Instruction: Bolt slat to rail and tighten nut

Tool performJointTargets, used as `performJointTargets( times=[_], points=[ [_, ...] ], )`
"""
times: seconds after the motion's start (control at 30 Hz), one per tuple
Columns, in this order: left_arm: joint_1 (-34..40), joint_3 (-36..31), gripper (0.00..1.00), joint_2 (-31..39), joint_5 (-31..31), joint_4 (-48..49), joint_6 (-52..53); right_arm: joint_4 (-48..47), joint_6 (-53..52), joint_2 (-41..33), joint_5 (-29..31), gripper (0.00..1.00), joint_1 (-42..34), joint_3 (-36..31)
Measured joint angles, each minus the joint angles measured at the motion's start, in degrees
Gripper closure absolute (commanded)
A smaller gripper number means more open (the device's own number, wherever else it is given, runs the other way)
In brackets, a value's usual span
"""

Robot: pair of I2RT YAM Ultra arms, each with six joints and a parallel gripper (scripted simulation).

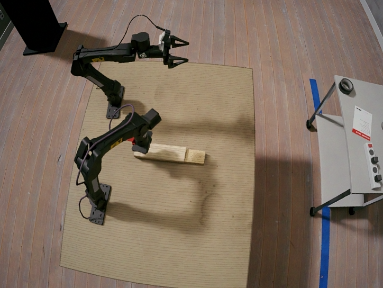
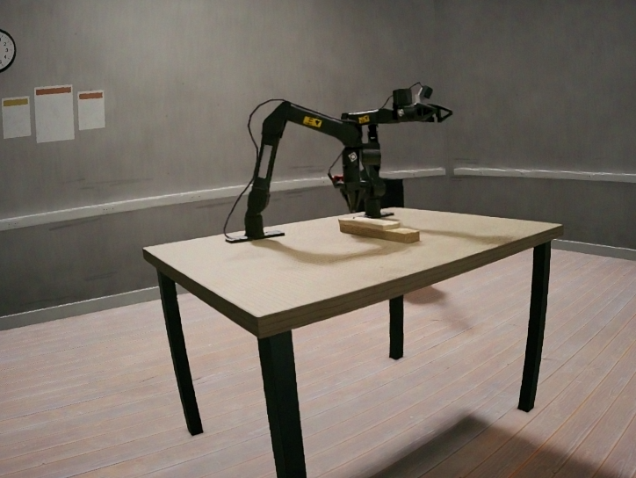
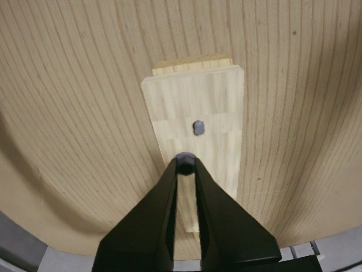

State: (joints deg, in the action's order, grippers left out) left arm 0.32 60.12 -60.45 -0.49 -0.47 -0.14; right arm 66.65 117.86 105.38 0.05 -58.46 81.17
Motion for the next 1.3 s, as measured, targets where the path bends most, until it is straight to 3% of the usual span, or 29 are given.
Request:
performJointTargets(
  times=[1.3],
  points=[
    [0.00,0.00,0.00,0.00,0.00,0.00,0.00,0.24,-0.13,0.00,0.00,0.88,-3.13,0.00]
  ],
)
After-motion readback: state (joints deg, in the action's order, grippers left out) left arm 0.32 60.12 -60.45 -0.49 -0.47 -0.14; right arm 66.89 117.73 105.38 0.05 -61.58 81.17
